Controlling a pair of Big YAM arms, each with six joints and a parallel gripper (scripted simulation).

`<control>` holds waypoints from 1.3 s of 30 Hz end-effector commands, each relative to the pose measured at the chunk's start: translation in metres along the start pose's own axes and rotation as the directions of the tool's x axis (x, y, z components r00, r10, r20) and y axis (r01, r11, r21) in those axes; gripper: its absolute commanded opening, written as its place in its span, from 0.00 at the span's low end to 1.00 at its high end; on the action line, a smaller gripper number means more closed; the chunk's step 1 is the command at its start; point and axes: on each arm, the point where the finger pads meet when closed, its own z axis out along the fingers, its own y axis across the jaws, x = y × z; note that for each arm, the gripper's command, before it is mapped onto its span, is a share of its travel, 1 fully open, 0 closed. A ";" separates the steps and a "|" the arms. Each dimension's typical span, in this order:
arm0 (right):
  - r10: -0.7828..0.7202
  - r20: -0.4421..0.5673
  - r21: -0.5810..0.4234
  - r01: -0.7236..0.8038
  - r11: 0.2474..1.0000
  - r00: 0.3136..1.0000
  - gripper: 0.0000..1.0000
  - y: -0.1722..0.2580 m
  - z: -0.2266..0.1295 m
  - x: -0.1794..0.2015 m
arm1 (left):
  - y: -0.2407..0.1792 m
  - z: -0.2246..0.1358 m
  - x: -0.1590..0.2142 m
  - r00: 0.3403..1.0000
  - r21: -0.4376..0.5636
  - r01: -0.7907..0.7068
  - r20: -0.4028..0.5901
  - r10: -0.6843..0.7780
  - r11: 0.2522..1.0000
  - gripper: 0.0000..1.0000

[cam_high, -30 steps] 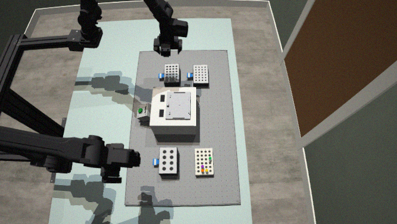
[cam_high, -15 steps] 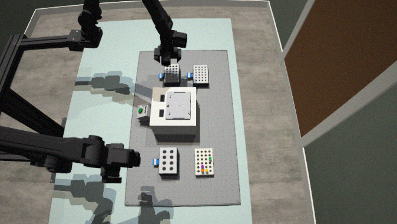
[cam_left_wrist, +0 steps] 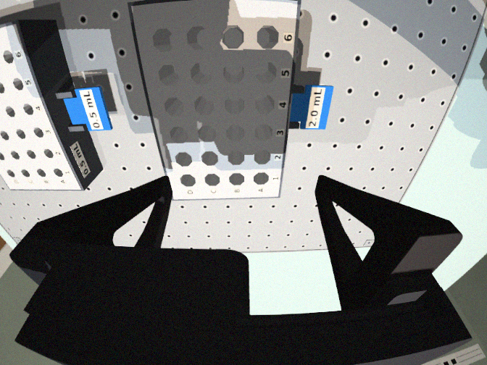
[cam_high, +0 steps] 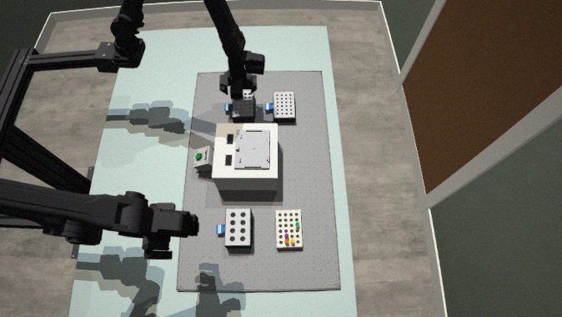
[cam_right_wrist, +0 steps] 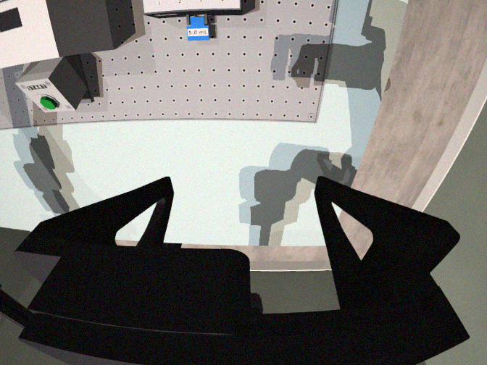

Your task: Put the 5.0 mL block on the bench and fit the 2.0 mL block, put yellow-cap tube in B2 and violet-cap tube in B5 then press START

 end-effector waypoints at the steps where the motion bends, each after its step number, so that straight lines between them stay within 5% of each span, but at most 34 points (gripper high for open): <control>1: 0.000 0.043 -0.001 0.000 1.000 0.999 1.00 -0.002 -0.008 -0.021 | 0.018 -0.018 -0.006 1.000 -0.044 0.021 0.016 -0.021 0.999 1.00; 39: 0.007 0.042 0.000 -0.007 1.000 0.999 1.00 -0.003 -0.008 -0.020 | 0.028 -0.002 -0.012 1.000 -0.049 -0.005 0.017 0.006 0.999 1.00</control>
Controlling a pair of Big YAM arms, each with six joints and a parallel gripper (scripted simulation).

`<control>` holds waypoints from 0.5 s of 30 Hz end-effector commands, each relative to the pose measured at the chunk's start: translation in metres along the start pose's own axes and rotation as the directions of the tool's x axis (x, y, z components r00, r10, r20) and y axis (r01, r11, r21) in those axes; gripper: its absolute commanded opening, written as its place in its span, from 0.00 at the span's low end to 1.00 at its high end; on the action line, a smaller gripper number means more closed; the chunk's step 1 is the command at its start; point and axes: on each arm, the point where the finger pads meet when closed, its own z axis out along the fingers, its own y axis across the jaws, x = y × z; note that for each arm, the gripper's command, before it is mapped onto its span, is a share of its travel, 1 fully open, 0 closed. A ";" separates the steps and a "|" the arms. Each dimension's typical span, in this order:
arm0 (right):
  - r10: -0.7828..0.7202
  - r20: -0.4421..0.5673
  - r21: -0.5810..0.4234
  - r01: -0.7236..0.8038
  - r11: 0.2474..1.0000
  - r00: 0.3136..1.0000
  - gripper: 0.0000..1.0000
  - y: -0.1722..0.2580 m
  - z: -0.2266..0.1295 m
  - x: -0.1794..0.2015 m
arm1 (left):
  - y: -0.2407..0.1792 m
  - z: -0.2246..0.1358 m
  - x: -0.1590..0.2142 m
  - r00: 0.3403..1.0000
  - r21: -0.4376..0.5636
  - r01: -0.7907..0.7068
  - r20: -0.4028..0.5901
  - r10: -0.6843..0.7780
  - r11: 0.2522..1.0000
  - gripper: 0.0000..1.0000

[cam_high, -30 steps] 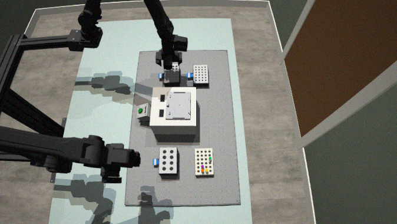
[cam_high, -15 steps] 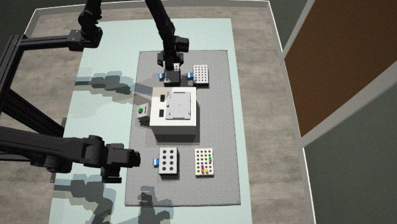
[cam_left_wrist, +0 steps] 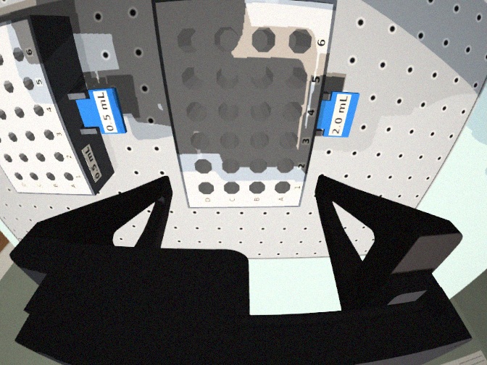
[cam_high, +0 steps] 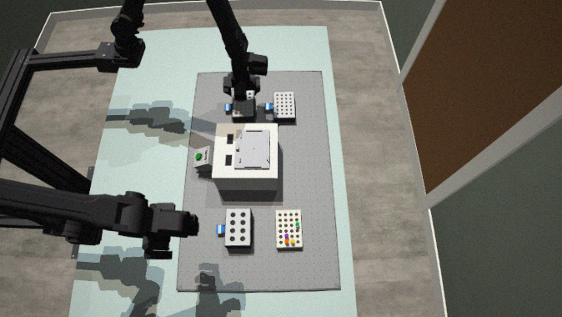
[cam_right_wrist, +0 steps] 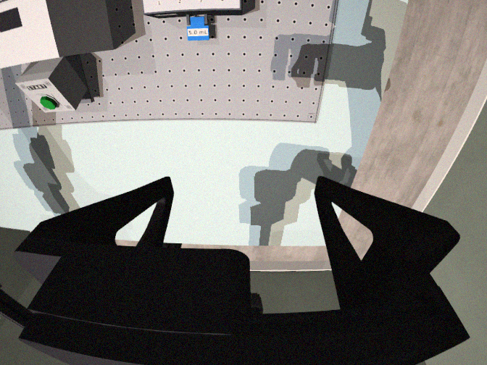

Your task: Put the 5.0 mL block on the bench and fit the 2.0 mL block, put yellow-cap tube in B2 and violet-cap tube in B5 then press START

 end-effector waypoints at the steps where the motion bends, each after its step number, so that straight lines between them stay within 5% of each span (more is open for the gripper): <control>1: 0.007 0.042 0.000 -0.007 1.000 0.999 1.00 -0.003 -0.008 -0.020 | 0.012 -0.011 -0.011 1.000 -0.025 -0.011 0.014 0.012 1.000 1.00; 15: 0.010 0.041 0.000 -0.010 1.000 0.999 1.00 -0.003 -0.008 -0.019 | 0.018 -0.018 -0.011 1.000 -0.042 -0.007 0.017 0.008 0.999 1.00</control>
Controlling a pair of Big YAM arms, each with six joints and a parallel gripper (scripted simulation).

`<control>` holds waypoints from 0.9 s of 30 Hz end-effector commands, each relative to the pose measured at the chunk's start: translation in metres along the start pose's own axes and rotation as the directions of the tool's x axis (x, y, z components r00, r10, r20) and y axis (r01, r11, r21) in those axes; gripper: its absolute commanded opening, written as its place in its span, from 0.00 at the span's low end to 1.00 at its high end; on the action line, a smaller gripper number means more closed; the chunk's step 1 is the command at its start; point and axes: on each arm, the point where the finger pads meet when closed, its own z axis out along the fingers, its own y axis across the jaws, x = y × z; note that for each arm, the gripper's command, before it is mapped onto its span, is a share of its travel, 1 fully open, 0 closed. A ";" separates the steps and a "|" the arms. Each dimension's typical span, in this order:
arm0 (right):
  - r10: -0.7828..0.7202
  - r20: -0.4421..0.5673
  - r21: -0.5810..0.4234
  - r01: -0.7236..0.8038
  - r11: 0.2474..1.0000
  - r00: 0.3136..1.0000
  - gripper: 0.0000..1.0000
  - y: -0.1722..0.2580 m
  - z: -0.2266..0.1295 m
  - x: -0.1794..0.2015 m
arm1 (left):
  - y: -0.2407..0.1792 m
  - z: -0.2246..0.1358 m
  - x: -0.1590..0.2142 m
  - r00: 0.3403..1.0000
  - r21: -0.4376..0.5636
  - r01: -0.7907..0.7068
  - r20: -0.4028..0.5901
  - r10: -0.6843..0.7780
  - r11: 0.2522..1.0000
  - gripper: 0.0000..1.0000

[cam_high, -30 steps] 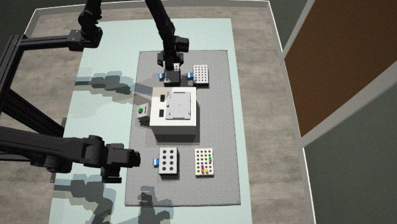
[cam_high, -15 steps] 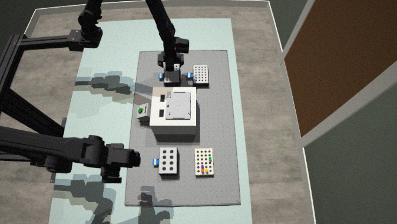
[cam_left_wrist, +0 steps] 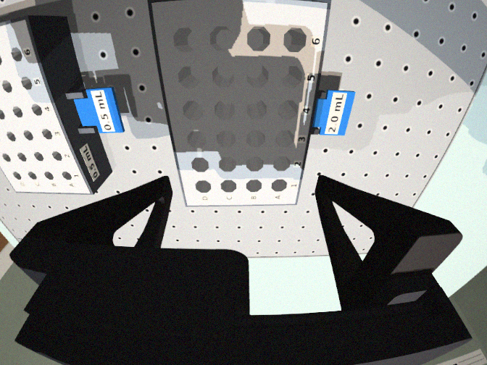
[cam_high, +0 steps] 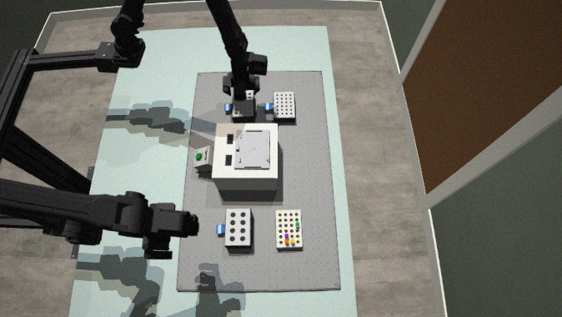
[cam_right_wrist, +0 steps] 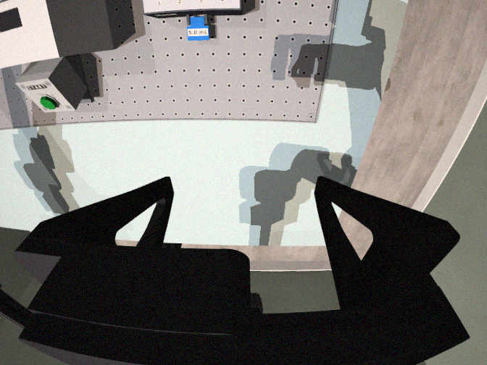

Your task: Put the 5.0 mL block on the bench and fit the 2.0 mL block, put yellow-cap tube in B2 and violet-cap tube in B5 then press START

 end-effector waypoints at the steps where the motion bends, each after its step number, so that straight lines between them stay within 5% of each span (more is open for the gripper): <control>1: 0.010 0.041 0.000 -0.010 1.000 0.999 1.00 -0.003 -0.008 -0.019 | 0.020 -0.016 -0.011 1.000 -0.047 -0.006 0.017 0.007 0.999 1.00; 27: 0.016 0.040 0.000 -0.016 1.000 0.999 1.00 -0.004 -0.008 -0.019 | 0.018 0.008 0.000 1.000 -0.032 0.003 0.011 -0.003 0.999 1.00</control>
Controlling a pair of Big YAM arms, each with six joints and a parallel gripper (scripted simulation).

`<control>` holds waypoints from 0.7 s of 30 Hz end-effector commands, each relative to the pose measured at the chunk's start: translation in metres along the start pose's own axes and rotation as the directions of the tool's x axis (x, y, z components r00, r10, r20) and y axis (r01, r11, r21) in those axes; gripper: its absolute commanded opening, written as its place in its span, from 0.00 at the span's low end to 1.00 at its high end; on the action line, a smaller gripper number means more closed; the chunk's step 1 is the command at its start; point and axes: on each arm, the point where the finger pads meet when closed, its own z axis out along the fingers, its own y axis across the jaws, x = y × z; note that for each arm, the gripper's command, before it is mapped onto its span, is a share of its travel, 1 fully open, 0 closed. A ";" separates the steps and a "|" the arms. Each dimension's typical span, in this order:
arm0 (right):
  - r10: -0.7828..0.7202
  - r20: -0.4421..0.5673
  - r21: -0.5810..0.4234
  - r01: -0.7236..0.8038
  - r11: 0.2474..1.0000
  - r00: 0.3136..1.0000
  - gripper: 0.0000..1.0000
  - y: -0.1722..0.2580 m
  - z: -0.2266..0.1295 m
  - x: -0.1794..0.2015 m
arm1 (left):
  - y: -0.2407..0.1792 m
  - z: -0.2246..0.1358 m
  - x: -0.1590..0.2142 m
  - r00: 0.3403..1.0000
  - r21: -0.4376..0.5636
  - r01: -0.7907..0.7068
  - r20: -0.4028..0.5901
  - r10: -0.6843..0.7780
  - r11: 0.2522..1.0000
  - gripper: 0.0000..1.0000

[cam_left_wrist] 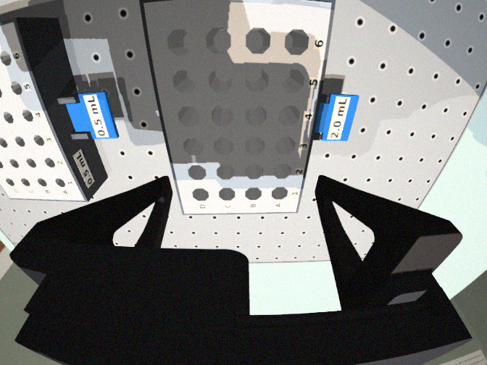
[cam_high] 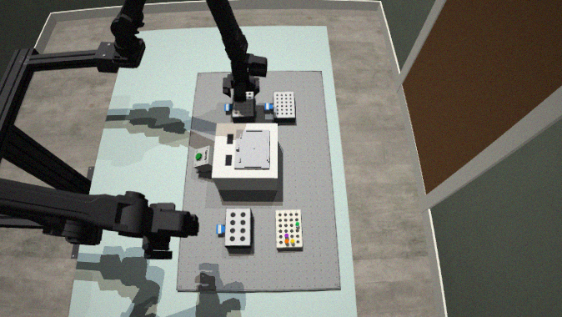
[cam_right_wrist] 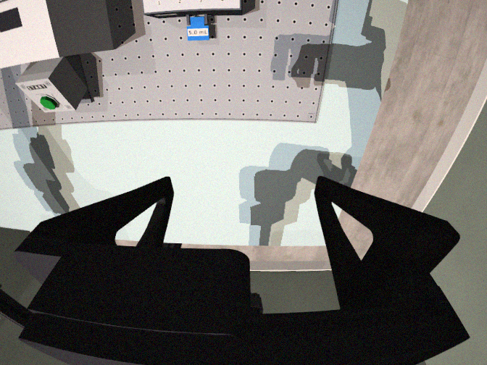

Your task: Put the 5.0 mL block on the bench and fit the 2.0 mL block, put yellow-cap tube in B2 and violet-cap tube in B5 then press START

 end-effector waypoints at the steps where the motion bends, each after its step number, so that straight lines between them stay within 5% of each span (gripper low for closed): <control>1: 0.016 0.040 0.000 -0.016 1.000 0.999 1.00 -0.004 -0.008 -0.019 | 0.019 0.001 0.001 1.000 -0.036 0.000 0.011 0.000 0.999 1.00; 21: 0.020 0.040 0.001 -0.020 1.000 0.999 1.00 -0.004 -0.008 -0.018 | 0.012 0.011 0.005 1.000 -0.022 0.004 0.009 -0.003 1.000 1.00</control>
